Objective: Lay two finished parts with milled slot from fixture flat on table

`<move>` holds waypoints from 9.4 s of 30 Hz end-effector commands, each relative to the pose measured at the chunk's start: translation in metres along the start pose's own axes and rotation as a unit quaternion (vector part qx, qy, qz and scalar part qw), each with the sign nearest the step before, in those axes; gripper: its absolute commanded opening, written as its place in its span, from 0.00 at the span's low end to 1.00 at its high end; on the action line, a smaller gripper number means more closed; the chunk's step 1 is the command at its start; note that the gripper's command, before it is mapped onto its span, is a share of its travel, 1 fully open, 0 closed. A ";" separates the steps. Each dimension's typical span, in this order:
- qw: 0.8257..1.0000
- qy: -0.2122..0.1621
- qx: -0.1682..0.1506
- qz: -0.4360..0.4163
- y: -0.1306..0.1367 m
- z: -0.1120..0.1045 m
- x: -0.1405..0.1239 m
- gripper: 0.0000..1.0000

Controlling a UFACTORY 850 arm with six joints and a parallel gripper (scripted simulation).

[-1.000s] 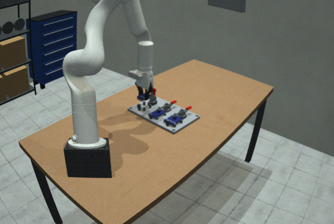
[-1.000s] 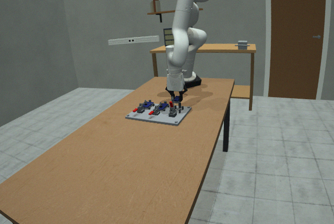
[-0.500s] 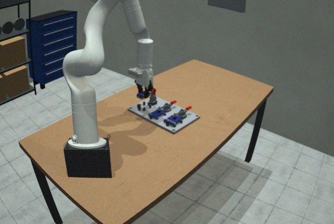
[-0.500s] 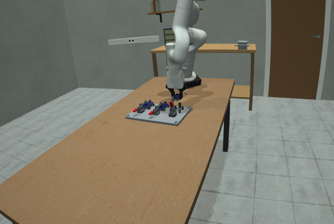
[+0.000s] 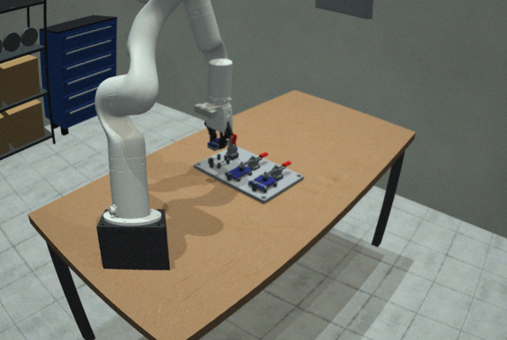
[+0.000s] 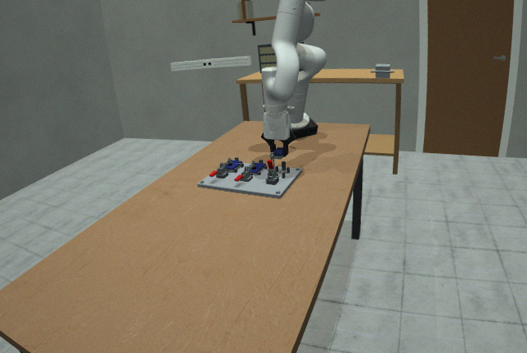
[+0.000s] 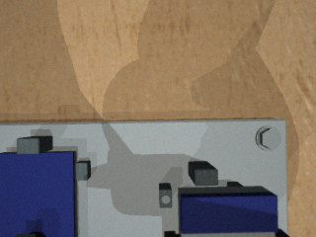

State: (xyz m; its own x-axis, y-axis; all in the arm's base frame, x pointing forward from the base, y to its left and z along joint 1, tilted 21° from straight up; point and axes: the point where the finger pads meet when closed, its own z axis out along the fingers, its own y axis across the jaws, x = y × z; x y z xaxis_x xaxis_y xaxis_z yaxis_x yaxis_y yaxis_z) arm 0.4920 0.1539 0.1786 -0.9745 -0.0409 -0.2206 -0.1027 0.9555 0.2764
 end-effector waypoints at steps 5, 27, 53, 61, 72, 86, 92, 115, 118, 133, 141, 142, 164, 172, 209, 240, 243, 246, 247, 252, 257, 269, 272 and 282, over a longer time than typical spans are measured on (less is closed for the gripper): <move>1.000 -0.001 0.000 0.000 0.000 -0.001 -0.001 0.00; 1.000 -0.001 0.000 0.000 0.012 -0.001 -0.001 0.00; 1.000 -0.001 0.000 0.000 0.057 -0.001 -0.001 0.00; 1.000 -0.001 0.000 0.000 0.075 -0.001 -0.001 0.00; 1.000 -0.001 0.000 0.000 0.093 -0.001 -0.001 0.00; 1.000 -0.001 0.000 0.000 0.109 -0.001 -0.001 0.00; 1.000 -0.001 0.000 0.000 0.113 -0.001 -0.001 0.00; 1.000 -0.001 0.000 0.000 0.115 -0.001 -0.001 0.00; 1.000 -0.001 0.000 0.000 0.115 -0.001 -0.001 0.00; 1.000 -0.001 0.000 0.000 0.115 0.000 -0.001 0.00; 1.000 -0.001 0.000 0.000 0.115 0.006 -0.001 0.00; 1.000 -0.001 0.000 0.000 0.115 0.008 -0.001 0.00; 1.000 -0.001 0.000 0.000 0.115 0.054 -0.001 0.00; 1.000 -0.001 0.000 0.000 0.115 0.067 -0.001 0.00; 1.000 -0.001 0.000 0.000 0.115 0.082 -0.001 0.00; 1.000 -0.001 0.000 0.000 0.115 0.084 -0.001 0.00; 1.000 -0.001 0.000 0.000 0.115 0.085 -0.001 0.00; 1.000 -0.001 0.000 0.000 0.115 0.086 -0.001 0.00; 1.000 -0.001 0.000 0.000 0.115 0.087 -0.001 0.00; 1.000 -0.001 0.000 0.000 0.115 0.088 -0.001 0.00; 1.000 -0.001 0.000 0.000 0.115 0.089 -0.001 0.00; 1.000 -0.001 0.000 0.000 0.115 0.090 -0.001 0.00; 1.000 -0.001 0.000 0.000 0.115 0.090 -0.001 0.00; 1.000 -0.001 0.000 0.000 0.115 0.090 -0.001 0.69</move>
State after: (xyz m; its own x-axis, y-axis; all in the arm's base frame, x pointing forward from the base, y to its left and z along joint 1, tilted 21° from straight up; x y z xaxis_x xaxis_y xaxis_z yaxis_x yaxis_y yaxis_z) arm 0.4984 0.2901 0.1261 -0.9745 -0.0408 -0.2208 -0.1026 0.9556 0.2762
